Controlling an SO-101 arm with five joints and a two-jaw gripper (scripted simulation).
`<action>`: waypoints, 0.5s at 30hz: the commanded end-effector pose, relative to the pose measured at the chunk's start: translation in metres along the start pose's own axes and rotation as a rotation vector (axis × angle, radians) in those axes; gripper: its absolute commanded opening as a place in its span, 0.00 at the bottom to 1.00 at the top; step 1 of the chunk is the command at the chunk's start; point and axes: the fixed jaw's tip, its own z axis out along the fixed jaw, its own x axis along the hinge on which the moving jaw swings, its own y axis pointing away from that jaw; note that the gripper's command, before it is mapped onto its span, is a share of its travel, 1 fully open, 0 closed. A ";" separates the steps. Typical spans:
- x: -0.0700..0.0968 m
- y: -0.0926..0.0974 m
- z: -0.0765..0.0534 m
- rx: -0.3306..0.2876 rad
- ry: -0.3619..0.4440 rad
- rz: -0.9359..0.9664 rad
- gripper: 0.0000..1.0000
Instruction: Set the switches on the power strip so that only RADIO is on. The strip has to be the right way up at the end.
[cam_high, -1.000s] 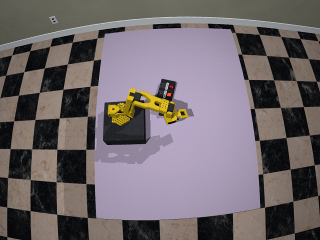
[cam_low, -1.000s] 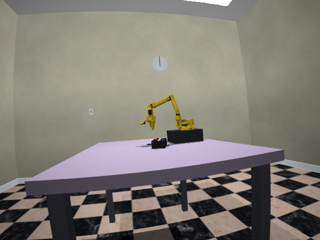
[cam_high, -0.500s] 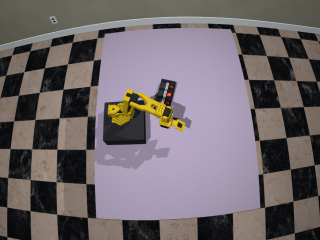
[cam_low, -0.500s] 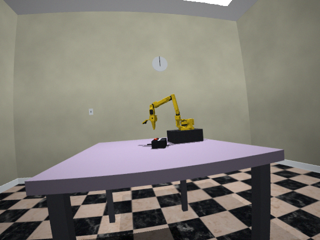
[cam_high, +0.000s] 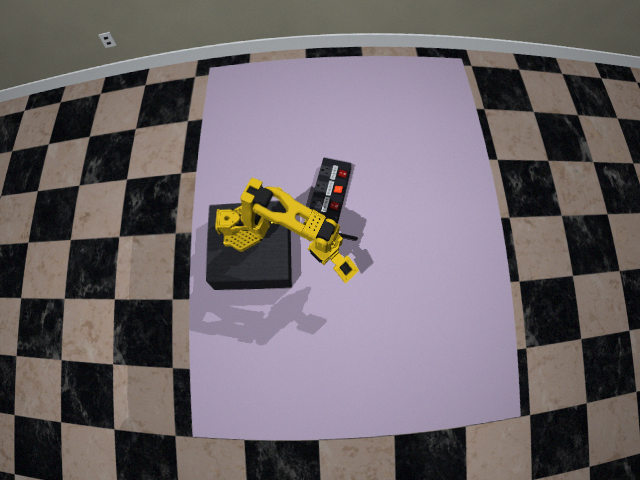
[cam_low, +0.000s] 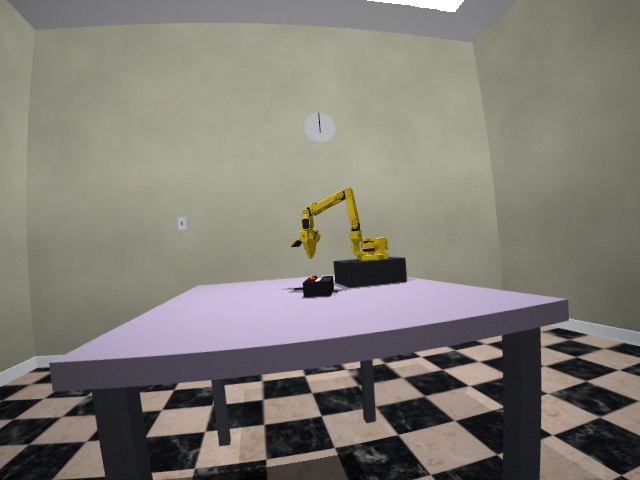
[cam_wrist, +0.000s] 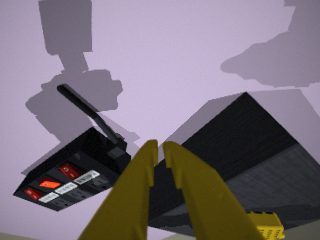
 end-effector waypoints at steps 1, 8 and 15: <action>-0.002 -0.005 -0.002 -0.010 -0.018 0.140 0.00; -0.003 -0.012 -0.003 -0.012 -0.017 0.297 0.00; -0.003 -0.020 -0.003 -0.013 -0.016 0.489 0.00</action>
